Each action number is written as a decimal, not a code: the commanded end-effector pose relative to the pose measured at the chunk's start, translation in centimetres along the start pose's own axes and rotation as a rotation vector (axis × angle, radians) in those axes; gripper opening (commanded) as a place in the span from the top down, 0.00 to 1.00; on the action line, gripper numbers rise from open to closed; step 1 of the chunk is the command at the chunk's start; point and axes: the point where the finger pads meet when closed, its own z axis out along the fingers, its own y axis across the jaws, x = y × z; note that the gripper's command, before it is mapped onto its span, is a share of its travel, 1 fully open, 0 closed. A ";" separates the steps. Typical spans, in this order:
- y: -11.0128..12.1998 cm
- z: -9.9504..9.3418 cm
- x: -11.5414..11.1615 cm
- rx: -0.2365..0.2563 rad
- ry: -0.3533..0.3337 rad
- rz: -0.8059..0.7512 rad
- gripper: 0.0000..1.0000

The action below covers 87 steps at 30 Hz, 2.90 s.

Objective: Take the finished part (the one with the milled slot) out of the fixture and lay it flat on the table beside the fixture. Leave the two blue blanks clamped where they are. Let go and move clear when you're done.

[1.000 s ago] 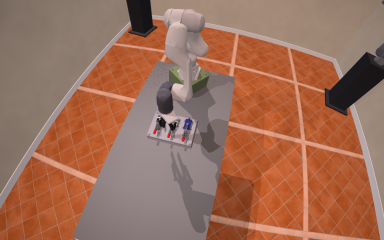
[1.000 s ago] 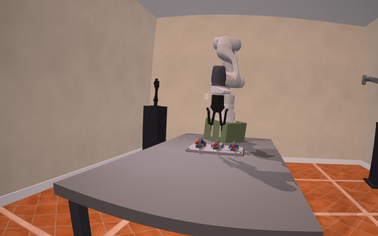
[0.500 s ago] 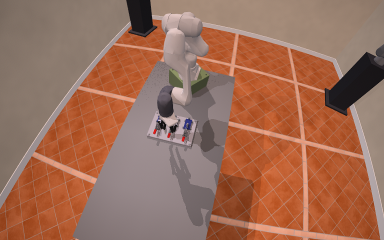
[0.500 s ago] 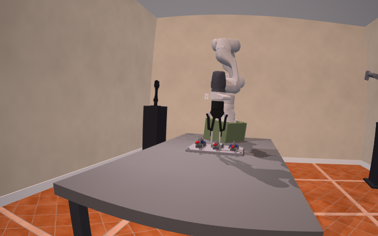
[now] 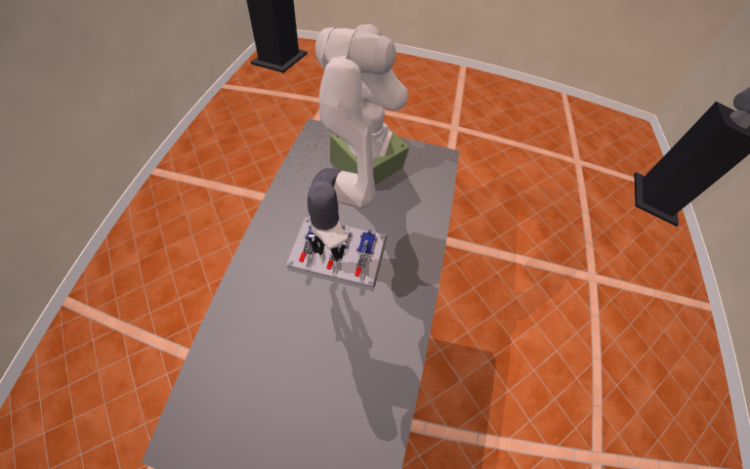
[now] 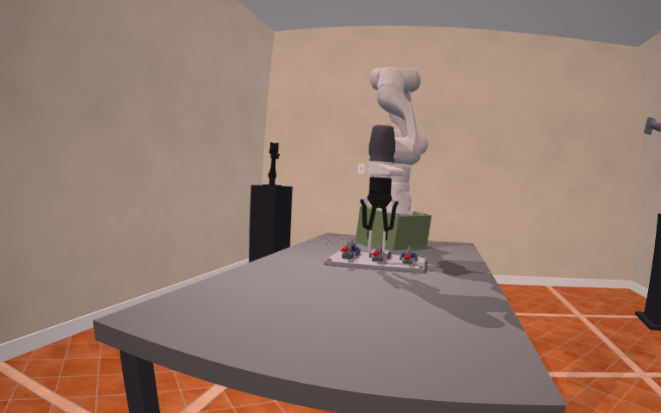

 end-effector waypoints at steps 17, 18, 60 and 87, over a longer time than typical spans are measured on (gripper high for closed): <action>0.0 0.0 0.2 -0.001 0.005 0.003 0.72; 0.0 0.0 0.2 -0.001 0.005 0.003 0.72; 0.0 2.8 0.5 -0.001 0.005 0.003 0.72; 0.0 2.8 0.5 -0.001 0.005 0.003 0.72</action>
